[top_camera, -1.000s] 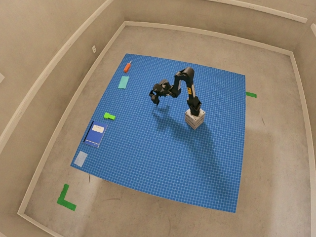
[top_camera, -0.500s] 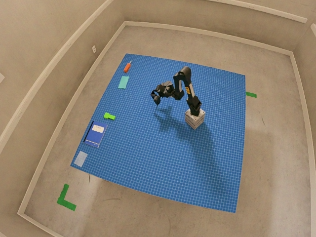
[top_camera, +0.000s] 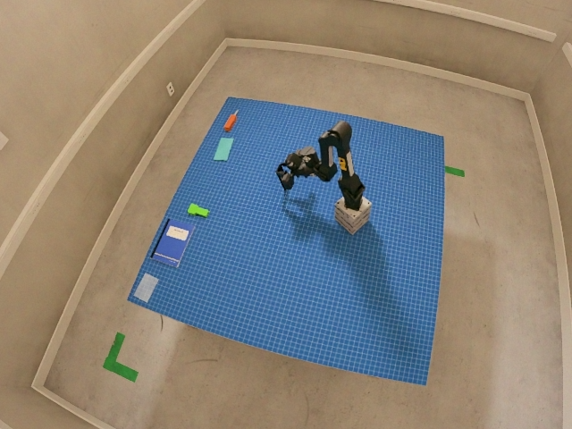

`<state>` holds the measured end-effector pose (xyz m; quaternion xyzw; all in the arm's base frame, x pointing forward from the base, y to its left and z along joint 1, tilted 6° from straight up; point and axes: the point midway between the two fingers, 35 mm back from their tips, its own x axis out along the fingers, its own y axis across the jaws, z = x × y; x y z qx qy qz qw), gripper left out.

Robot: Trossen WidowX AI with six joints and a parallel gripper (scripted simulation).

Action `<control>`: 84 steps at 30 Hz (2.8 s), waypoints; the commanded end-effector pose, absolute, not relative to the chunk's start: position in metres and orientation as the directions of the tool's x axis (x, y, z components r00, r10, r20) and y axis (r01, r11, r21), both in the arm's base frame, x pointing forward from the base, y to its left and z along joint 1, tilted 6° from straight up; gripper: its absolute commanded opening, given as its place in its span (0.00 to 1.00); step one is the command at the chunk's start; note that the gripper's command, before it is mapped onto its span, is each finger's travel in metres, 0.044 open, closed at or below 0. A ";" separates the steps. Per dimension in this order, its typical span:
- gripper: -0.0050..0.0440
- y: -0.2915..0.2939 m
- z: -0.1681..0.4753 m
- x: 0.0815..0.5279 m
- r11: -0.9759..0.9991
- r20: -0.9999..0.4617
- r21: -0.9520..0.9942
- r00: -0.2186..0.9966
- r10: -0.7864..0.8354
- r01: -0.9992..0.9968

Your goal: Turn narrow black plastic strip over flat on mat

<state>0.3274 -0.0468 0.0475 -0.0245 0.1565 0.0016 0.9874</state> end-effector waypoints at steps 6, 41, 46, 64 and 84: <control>0.56 -0.049 0.055 0.327 0.998 -0.356 -0.058 0.934 -0.015 -0.006; 0.56 -0.048 0.050 0.294 0.999 -0.458 -0.046 0.889 -0.014 -0.008; 0.56 -0.048 0.049 0.294 0.999 -0.459 -0.046 0.888 -0.014 -0.008; 0.56 -0.047 0.049 0.294 0.999 -0.459 -0.046 0.888 -0.014 -0.008; 0.56 -0.048 0.052 0.279 0.999 -0.525 -0.049 0.851 -0.016 -0.011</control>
